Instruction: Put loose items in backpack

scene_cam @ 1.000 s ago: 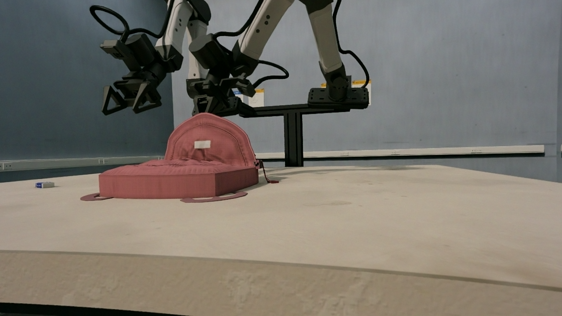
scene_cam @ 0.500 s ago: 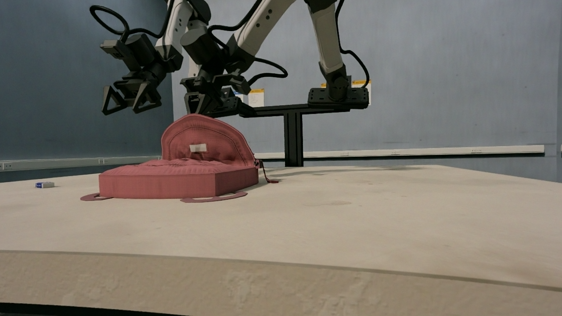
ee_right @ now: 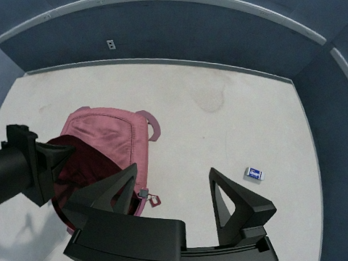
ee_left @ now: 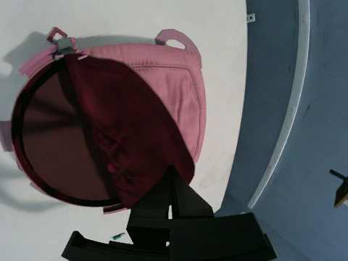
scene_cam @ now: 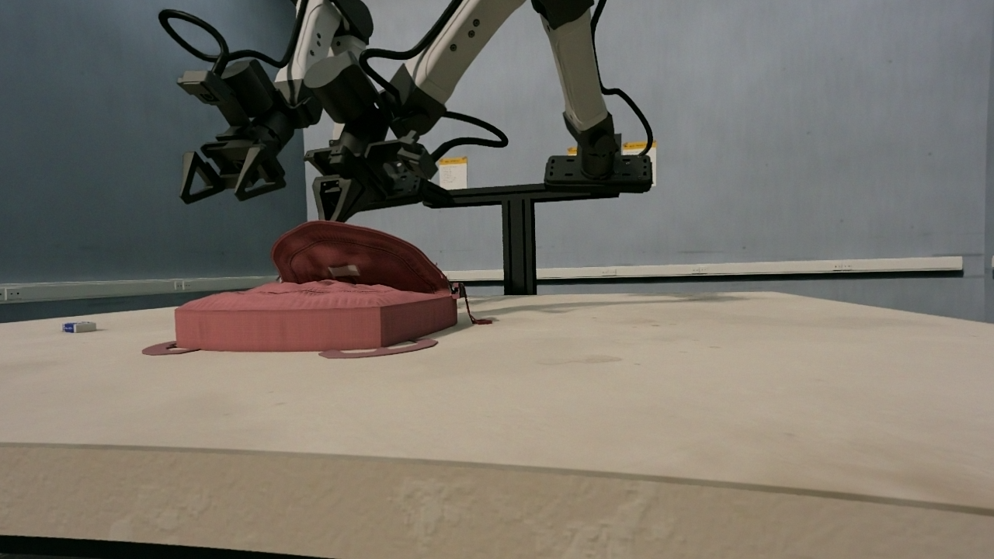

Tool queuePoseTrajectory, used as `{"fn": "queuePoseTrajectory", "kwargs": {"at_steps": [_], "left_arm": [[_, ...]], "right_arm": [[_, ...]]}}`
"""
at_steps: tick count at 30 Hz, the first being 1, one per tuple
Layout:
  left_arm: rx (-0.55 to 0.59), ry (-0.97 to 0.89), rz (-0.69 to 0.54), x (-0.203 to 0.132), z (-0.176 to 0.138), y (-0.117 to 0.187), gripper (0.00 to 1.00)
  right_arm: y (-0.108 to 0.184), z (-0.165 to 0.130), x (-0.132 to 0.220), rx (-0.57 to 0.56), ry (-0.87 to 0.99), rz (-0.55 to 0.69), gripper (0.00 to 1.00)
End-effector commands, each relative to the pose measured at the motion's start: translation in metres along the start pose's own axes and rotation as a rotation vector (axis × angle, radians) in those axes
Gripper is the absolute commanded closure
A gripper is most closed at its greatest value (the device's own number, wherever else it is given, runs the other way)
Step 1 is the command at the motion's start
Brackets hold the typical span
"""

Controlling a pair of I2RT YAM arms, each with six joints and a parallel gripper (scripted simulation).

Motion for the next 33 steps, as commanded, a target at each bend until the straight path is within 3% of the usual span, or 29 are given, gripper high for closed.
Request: {"fn": "queuePoseTrajectory", "kwargs": {"at_steps": [1, 15, 16, 18, 19, 24, 26, 27, 33], "left_arm": [[0.021, -0.017, 0.005, -0.004, -0.007, -0.007, 1.00], [0.022, -0.002, -0.006, -0.009, -0.003, -0.031, 1.00], [0.028, 0.029, -0.029, -0.026, 0.001, -0.026, 1.00], [0.022, 0.003, -0.010, -0.010, -0.002, -0.037, 1.00], [0.022, 0.002, -0.011, -0.011, 0.001, -0.058, 1.00], [0.022, 0.002, -0.011, 0.006, 0.001, -0.072, 1.00], [0.052, -0.020, 0.004, 0.016, -0.010, -0.057, 1.00], [0.054, 0.019, -0.028, -0.008, -0.003, -0.047, 1.00], [0.037, 0.022, -0.020, -0.007, 0.001, -0.031, 1.00]], "right_arm": [[0.002, 0.007, -0.003, -0.024, -0.003, -0.006, 0.10], [0.002, 0.007, -0.003, -0.024, -0.003, -0.006, 0.10], [0.002, 0.007, -0.003, -0.024, -0.003, -0.006, 0.10], [0.002, 0.007, -0.003, -0.024, -0.003, -0.006, 0.10], [0.002, 0.007, -0.003, -0.024, -0.003, -0.006, 0.10], [0.002, 0.007, -0.003, -0.024, -0.003, -0.006, 0.10], [0.002, 0.007, -0.003, -0.024, -0.003, -0.006, 0.10], [0.002, 0.007, -0.003, -0.024, -0.003, -0.006, 0.10], [0.002, 0.007, -0.003, -0.024, -0.003, -0.006, 0.10]]}}
Point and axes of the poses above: on each arm, the point where the finger pads meet when closed, its own y axis back along the fingers, its own x axis across the jaws, z = x × y, the point moved 2 cm from there along y, back along the fingers, and after that the axes turned 9 degrees about y, right-handed, at the moved point
